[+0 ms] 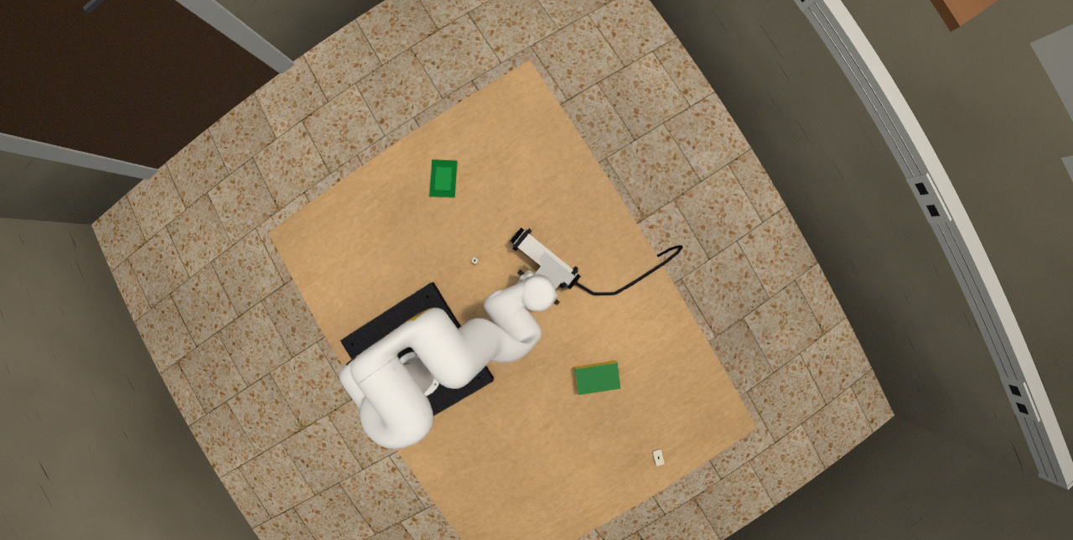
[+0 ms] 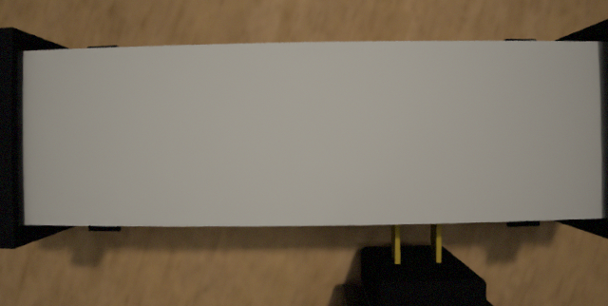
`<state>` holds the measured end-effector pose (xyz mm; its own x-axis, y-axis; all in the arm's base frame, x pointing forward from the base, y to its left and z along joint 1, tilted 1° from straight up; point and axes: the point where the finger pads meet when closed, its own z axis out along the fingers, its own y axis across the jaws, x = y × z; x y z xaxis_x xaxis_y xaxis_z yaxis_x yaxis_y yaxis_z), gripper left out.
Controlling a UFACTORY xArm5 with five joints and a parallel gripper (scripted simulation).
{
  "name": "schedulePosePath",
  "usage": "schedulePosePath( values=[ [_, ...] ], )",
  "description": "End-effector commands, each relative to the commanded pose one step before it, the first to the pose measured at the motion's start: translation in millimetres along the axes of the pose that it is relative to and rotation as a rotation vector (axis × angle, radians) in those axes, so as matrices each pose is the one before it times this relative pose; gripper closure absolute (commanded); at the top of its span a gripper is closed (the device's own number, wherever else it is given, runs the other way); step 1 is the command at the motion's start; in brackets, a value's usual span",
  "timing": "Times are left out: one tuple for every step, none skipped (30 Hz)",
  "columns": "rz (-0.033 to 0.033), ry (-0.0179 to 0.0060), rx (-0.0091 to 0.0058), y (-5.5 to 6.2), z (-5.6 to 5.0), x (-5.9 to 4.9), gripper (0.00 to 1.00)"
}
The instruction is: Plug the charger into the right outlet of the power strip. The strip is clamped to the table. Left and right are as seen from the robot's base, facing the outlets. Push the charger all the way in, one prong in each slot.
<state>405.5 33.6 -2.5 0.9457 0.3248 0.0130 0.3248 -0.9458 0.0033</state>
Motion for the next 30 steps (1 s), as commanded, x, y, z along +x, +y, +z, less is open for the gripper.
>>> schedulePosePath(
  values=[
    [0.0,0.00343,-0.00084,0.33,-1.06,2.0,1.0],
    [0.0,0.0,0.0,0.0,0.0,0.0,1.0],
    [0.0,0.00001,0.0,0.0,0.0,0.27,1.0],
    [0.0,0.00001,0.0,0.0,0.0,0.28,1.0],
    [0.0,0.00001,0.0,0.0,0.0,0.29,1.0],
    [0.0,0.00001,0.0,0.0,0.0,0.3,1.0],
    [0.0,0.00001,0.0,0.0,0.0,0.3,1.0],
    [0.0,0.00001,0.0,0.0,0.0,0.31,1.0],
    [0.0,0.00001,0.0,0.0,0.0,0.32,1.0],
    [0.0,0.00001,0.0,-0.01,0.0,0.32,1.0],
    [0.0,0.00001,0.0,-0.01,0.0,0.33,1.0],
    [0.0,0.00001,0.0,-0.01,0.0,0.33,1.0],
    [0.0,0.00001,0.0,-0.01,0.0,0.34,1.0],
    [0.0,0.0,0.0,0.0,0.0,0.34,1.0],
    [0.0,0.0,0.0,0.0,0.0,0.34,1.0],
    [0.0,0.0,0.0,0.0,0.0,0.35,1.0],
    [0.0,0.0,0.0,0.0,0.0,0.35,1.0],
    [0.0,0.0,0.0,0.0,0.0,0.0,1.0],
    [0.0,0.0,0.0,0.0,0.0,0.0,1.0],
    [0.0,0.0,0.0,0.0,0.0,0.35,1.0],
    [0.0,0.0,0.0,0.0,0.0,0.36,1.0],
    [0.0,0.0,0.0,0.0,0.0,0.36,1.0],
    [0.0,0.0,0.0,0.0,0.0,0.36,1.0],
    [0.0,0.0,0.0,0.0,0.0,0.36,1.0],
    [0.0,0.0,0.0,0.0,0.0,0.36,1.0],
    [0.0,0.0,0.0,0.0,0.0,0.36,1.0],
    [0.0,0.0,0.0,0.0,0.0,0.36,1.0],
    [0.0,0.0,0.0,0.0,0.0,0.36,1.0],
    [0.0,0.0,0.0,0.0,0.0,0.36,1.0],
    [0.0,0.0,0.0,0.0,0.0,0.36,1.0]
  ],
)
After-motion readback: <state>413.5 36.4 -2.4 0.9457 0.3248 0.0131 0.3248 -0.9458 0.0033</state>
